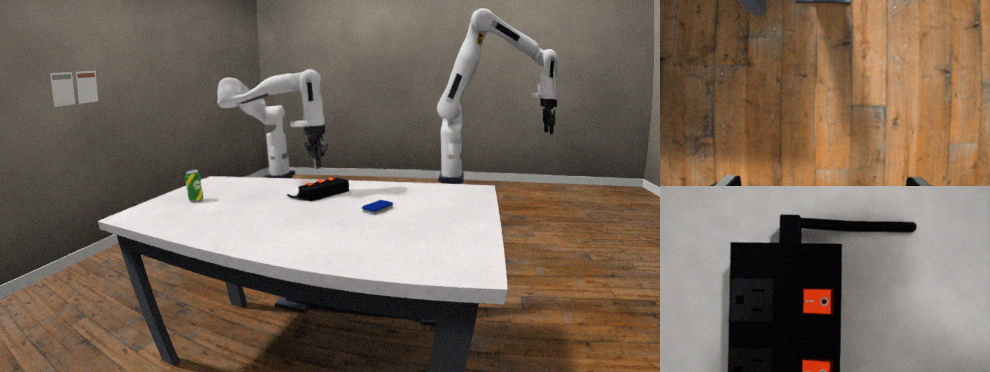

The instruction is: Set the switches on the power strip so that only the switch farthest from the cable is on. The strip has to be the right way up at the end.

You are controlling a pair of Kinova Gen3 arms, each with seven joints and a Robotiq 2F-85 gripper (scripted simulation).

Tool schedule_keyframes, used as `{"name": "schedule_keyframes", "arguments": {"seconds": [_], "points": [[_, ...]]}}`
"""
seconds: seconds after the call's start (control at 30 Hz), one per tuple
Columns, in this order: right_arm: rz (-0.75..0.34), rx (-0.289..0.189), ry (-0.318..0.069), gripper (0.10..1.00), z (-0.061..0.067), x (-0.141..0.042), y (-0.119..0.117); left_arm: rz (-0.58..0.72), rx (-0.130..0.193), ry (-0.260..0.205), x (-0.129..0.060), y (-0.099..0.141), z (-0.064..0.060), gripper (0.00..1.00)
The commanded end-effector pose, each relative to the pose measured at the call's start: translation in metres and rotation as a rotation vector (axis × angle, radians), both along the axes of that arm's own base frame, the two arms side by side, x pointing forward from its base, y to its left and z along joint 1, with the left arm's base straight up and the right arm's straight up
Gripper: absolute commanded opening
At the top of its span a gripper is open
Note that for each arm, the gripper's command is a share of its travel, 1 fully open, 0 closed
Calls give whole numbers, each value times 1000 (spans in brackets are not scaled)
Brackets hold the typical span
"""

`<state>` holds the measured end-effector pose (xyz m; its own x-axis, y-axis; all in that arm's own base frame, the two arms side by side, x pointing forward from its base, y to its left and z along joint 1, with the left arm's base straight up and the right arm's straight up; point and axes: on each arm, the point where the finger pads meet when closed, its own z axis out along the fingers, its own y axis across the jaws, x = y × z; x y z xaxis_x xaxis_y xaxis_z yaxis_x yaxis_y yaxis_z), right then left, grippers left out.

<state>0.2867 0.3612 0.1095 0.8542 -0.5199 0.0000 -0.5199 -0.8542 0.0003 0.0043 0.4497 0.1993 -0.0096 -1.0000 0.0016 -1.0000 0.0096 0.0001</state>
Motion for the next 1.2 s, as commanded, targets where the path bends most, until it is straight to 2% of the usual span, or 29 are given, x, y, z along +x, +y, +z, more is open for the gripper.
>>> {"name": "schedule_keyframes", "arguments": {"seconds": [0.0,0.7,1.17], "points": [[0,1,-1,99,-3,0,0,0,2,0,0,0,1,1000],[0,1,-1,99,-28,0,0,0,2,0,0,0,1,1000],[0,1,-1,99,-36,0,0,0,2,0,0,0,1,1000]]}}
